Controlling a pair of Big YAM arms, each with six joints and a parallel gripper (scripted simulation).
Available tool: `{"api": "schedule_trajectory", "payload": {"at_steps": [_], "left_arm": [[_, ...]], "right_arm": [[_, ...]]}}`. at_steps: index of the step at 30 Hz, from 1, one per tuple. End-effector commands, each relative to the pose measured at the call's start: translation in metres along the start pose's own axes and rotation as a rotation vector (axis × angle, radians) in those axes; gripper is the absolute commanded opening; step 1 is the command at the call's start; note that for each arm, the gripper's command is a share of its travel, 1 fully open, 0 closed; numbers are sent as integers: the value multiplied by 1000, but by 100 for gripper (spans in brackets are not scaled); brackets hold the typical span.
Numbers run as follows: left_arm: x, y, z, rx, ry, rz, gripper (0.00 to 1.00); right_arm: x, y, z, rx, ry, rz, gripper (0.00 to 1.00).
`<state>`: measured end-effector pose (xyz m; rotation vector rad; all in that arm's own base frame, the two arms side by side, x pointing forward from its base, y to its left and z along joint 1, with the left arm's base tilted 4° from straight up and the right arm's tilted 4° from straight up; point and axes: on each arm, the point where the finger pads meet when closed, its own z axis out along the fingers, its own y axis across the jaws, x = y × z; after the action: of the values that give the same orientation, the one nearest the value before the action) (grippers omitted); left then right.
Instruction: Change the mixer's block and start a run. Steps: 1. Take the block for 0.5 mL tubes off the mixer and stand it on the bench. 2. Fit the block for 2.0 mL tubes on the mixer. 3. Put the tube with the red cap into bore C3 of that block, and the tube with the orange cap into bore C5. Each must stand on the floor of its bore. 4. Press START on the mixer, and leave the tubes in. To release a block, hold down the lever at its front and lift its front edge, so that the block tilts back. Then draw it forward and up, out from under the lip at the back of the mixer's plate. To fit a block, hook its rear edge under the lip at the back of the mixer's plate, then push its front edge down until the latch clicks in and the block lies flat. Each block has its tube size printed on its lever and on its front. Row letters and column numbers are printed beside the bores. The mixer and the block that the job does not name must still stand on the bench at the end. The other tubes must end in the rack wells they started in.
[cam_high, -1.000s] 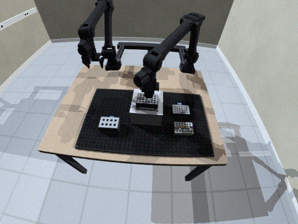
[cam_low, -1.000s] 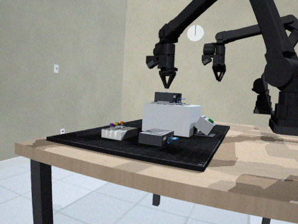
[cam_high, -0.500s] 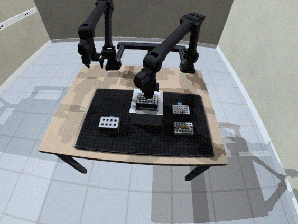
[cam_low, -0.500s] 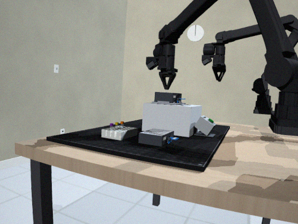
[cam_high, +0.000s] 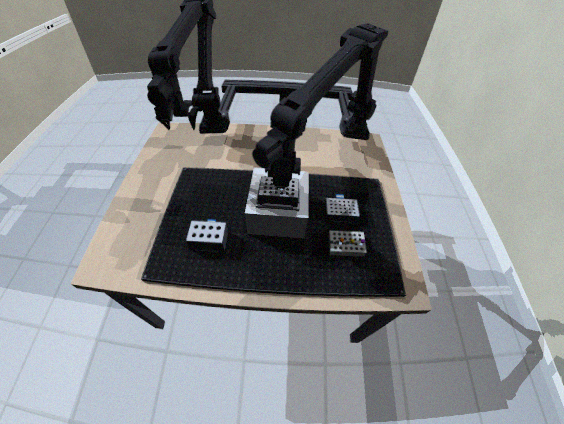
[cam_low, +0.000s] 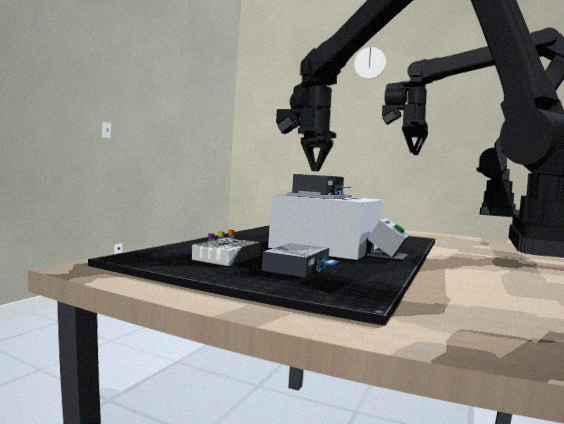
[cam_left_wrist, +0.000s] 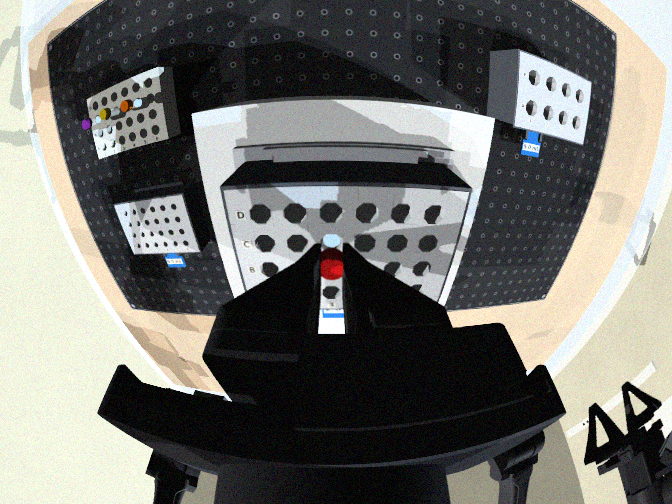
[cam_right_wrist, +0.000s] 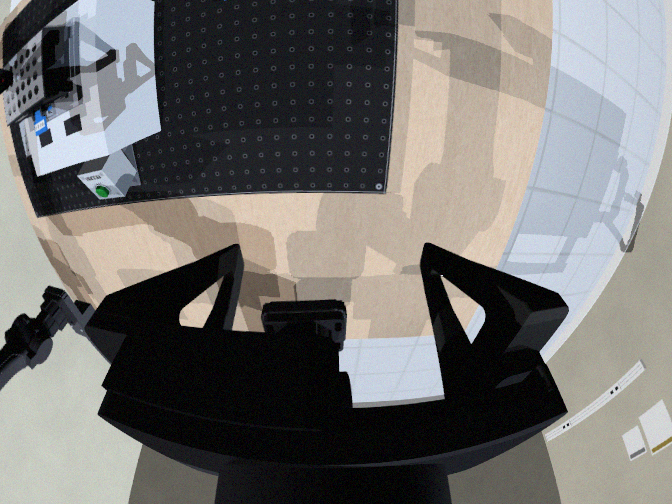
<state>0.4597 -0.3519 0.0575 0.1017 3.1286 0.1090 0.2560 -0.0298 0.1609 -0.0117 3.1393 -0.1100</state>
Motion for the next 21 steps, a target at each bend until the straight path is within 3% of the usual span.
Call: {"api": "schedule_trajectory", "payload": {"at_steps": [1, 21], "left_arm": [[-2, -3, 19, -7, 16, 12, 9], [-3, -2, 26, -5, 15, 8, 9]], "right_arm": [[-19, -4, -23, 1, -59, 3, 100], [-24, -5, -29, 2, -76, 4, 100]]}}
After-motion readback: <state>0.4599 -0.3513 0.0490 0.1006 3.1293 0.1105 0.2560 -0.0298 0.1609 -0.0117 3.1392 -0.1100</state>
